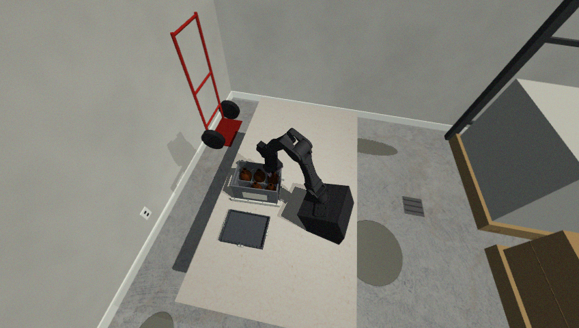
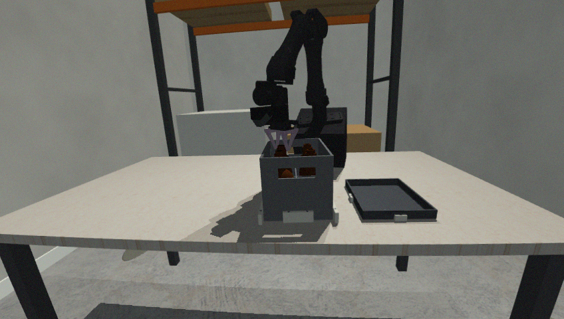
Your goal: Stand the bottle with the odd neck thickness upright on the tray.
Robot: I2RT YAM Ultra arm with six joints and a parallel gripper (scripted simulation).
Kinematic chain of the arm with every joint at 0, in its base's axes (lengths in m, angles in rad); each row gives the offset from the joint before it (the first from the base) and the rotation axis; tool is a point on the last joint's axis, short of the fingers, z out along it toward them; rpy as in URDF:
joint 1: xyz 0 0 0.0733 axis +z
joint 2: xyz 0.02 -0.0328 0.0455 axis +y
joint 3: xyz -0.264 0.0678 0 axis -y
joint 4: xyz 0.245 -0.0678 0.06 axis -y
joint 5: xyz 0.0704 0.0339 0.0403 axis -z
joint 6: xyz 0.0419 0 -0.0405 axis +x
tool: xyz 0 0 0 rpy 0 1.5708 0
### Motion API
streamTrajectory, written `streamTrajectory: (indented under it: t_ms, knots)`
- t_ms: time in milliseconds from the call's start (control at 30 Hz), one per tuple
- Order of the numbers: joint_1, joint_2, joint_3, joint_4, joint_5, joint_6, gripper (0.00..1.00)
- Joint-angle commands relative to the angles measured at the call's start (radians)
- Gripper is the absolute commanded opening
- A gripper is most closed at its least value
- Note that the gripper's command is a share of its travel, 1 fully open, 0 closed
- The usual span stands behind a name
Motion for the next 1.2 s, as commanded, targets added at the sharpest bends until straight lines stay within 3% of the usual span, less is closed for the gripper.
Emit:
streamTrajectory:
  t_ms: [0, 1167]
  knots:
    - [0.006, 0.014, 0.027, 0.031, 0.008, 0.009, 0.61]
    - [0.006, 0.009, -0.006, 0.045, 0.008, 0.009, 0.61]
